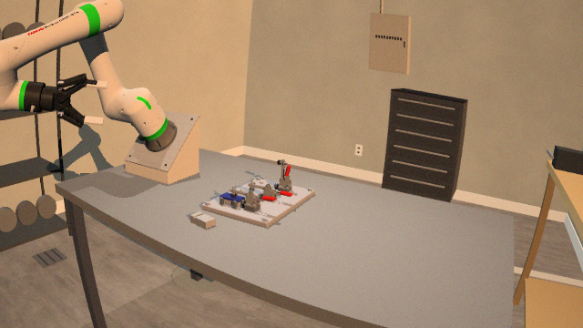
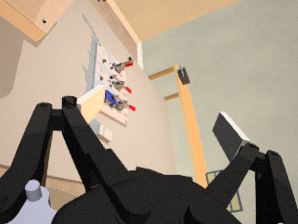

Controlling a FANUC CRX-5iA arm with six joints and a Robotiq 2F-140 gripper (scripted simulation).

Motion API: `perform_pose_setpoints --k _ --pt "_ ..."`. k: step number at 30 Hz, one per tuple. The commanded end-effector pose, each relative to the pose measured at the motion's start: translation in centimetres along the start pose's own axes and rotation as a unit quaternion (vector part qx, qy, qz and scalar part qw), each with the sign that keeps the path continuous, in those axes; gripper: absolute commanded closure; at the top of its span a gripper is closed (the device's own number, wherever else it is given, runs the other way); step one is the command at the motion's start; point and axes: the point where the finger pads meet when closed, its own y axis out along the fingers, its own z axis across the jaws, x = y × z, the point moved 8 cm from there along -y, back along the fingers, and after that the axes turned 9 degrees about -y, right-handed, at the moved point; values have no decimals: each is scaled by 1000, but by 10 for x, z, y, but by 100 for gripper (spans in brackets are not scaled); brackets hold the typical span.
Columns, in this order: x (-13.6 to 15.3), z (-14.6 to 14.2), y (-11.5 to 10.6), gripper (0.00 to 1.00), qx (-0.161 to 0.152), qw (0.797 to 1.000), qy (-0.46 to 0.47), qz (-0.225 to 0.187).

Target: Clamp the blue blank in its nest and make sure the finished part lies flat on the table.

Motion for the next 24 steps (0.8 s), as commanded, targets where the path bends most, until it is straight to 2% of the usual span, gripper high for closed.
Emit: perform_pose_setpoints --k 1,3,11,12,14,15,18,19,22,23,24 --pt "6 -2 5 0 -7 999 -40 12" --pt "15 -6 13 0 -13 995 -93 28" --pt "25 -9 22 0 -20 986 -157 49" --pt "31 -11 28 0 -23 979 -193 61" --pt "31 -11 28 0 -23 979 -193 61" --pt "37 -12 34 0 -26 970 -231 74" --pt "37 -12 34 0 -26 970 -231 74" --pt "44 -14 41 0 -28 958 -271 88" --pt "44 -14 41 0 -28 958 -271 88" --pt "51 -15 49 0 -30 943 -314 103" --pt "51 -15 49 0 -30 943 -314 103"
